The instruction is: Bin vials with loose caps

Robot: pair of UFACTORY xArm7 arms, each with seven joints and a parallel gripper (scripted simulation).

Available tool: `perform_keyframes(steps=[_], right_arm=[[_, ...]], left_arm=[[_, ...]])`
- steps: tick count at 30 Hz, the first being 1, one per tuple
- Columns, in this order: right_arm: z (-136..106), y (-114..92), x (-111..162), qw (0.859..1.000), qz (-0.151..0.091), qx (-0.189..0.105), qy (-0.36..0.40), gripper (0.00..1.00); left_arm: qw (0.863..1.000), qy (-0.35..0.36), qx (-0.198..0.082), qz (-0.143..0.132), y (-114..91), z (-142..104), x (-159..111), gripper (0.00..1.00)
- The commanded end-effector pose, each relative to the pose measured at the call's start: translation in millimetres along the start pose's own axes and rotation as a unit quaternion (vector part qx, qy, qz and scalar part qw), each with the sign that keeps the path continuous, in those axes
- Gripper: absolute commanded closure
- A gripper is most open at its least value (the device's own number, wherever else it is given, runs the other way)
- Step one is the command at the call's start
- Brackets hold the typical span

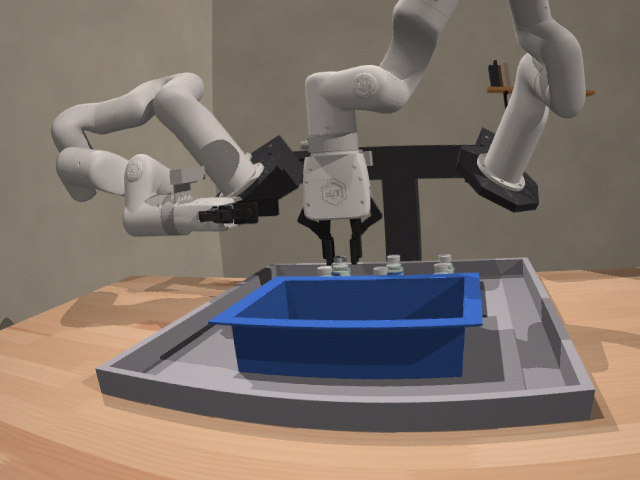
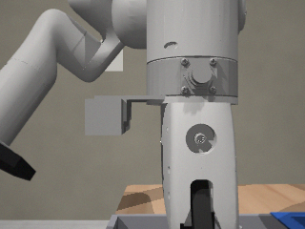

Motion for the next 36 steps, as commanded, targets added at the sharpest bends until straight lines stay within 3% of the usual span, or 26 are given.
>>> perform_keyframes(steps=[1, 36], right_arm=[[1.3, 0.6, -0.5, 1.0, 0.001, 0.001, -0.001, 0.0], [1.3, 1.0, -0.8, 1.0, 0.001, 0.001, -0.001, 0.0]], left_arm=[[1.0, 0.0, -0.001, 0.002, -1.7, -0.5, -1.4, 0.64], [1.0, 0.0, -0.001, 0.002, -2.1, -0.3, -1.6, 0.68]])
Point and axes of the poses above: on each arm, the point where the finger pads meet when closed, its own y axis out along the fingers, its own x axis across the jaws, z = x × y, the point moved 9 cm from there along -y, back along the fingers, and after that the axes turned 11 degrees about y, right-handed, at the moved point
